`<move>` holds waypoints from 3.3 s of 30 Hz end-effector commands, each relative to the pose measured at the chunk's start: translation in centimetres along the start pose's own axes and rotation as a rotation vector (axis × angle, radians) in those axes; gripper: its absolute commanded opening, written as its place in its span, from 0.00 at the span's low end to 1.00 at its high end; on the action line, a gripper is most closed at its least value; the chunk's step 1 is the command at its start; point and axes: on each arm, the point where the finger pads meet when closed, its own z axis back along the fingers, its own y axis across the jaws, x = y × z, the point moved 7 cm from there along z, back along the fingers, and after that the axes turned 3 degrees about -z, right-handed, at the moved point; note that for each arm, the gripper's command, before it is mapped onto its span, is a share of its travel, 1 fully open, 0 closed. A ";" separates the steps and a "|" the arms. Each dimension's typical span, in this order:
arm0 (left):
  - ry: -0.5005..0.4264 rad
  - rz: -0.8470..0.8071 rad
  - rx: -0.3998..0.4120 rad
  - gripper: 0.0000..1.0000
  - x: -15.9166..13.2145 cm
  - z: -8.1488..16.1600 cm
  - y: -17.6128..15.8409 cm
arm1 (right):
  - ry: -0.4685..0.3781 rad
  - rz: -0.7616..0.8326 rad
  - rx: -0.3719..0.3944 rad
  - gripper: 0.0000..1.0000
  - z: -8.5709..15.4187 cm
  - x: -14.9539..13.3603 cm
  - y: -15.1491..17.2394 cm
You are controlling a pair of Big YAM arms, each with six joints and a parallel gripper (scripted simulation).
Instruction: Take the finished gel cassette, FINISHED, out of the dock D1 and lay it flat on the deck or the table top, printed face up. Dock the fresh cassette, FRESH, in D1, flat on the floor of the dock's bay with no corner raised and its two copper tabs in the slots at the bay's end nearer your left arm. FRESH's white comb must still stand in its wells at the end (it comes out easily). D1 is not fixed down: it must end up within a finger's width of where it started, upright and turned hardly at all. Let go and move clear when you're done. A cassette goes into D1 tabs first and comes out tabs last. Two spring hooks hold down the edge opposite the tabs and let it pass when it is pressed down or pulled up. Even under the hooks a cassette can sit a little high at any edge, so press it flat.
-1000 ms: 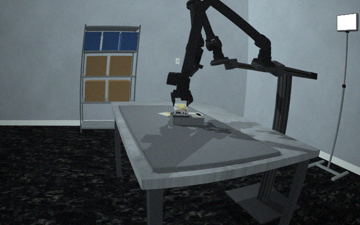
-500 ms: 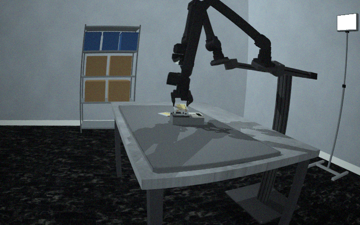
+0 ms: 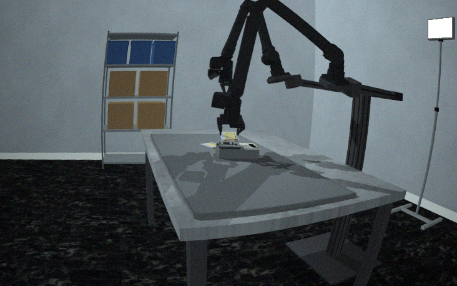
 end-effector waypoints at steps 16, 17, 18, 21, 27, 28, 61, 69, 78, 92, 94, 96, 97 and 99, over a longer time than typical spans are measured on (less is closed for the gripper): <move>-0.006 -0.013 0.021 0.00 0.3 0.2 0.6 | -0.018 0.018 0.001 1.00 0.5 3.7 -5.3; -0.006 -0.013 0.021 0.00 0.3 0.2 0.6 | -0.018 0.018 0.001 1.00 0.5 3.7 -5.3; -0.006 -0.013 0.021 0.00 0.3 0.2 0.6 | -0.018 0.018 0.001 1.00 0.5 3.7 -5.3; 0.060 -0.012 0.015 0.00 1.0 0.4 0.5 | -0.018 0.018 0.001 1.00 0.5 3.7 -5.3; 0.212 -0.007 0.001 0.00 2.6 0.8 0.5 | -0.018 0.018 0.001 1.00 0.5 3.7 -5.3; 0.212 -0.007 0.001 0.00 2.7 0.8 0.5 | -0.018 0.018 0.001 1.00 0.5 3.7 -5.3; 0.212 -0.007 0.001 0.00 3.4 1.4 0.3 | -0.018 0.018 0.001 1.00 0.5 3.7 -5.3; 0.212 -0.007 0.001 0.00 3.4 1.4 0.3 | -0.018 0.018 0.001 1.00 0.5 3.7 -5.3; 0.212 -0.007 0.001 0.00 3.4 1.4 0.3 | -0.018 0.018 0.001 1.00 0.5 3.7 -5.3; 0.203 -0.011 0.036 0.00 3.7 1.9 0.7 | -0.018 0.018 0.001 1.00 0.5 3.7 -5.3; 0.203 -0.011 0.036 0.00 4.0 2.2 1.2 | -0.018 0.018 0.001 1.00 0.5 3.7 -5.3; 0.203 -0.011 0.036 0.00 4.3 2.5 1.6 | -0.018 0.018 0.001 1.00 0.5 3.7 -5.3; 0.203 -0.011 0.036 0.00 4.5 2.7 1.8 | -0.018 0.018 0.001 1.00 0.5 3.7 -5.3; 0.203 -0.011 0.036 0.00 4.6 2.8 2.0 | -0.018 0.018 0.001 1.00 0.5 3.7 -5.3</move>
